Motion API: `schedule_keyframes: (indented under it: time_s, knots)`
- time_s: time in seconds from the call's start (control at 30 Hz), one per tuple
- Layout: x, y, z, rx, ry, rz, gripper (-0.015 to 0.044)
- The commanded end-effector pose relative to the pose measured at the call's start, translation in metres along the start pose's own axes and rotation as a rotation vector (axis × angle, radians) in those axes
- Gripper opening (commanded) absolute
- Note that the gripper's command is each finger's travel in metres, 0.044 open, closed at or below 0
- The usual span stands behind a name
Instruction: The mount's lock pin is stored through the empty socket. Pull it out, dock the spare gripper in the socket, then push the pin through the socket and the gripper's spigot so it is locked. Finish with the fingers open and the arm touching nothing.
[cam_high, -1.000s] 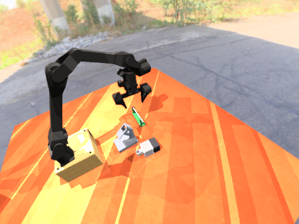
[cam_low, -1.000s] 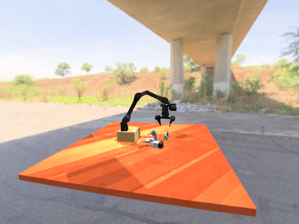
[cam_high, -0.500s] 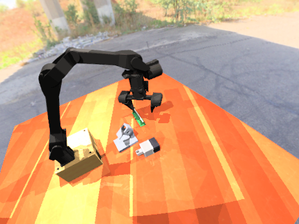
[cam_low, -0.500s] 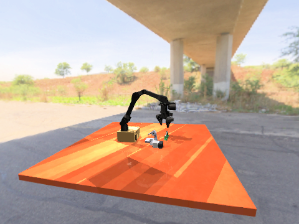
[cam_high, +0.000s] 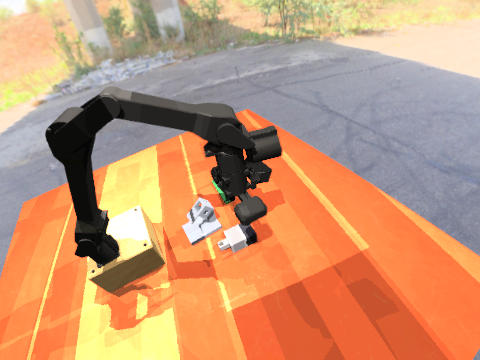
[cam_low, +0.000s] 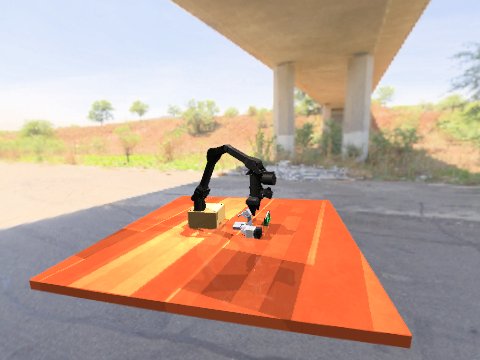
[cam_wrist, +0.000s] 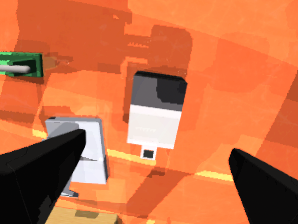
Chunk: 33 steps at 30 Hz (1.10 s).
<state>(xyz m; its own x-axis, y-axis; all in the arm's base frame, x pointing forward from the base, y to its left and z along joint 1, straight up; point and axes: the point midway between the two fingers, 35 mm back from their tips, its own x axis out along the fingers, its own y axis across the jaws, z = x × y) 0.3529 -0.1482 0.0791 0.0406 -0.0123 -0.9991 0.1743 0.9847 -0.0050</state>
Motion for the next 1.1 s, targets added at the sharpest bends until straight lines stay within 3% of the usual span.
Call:
schedule_keyframes:
  time_s: [0.0,0.33,1.07]
  knots:
    - [0.005,0.002,-0.002,0.01,0.003,-0.004,0.044]
    - [0.07,0.002,-0.001,0.01,0.003,-0.004,0.044]
    - [0.102,0.001,0.0,0.01,0.003,-0.004,0.044]
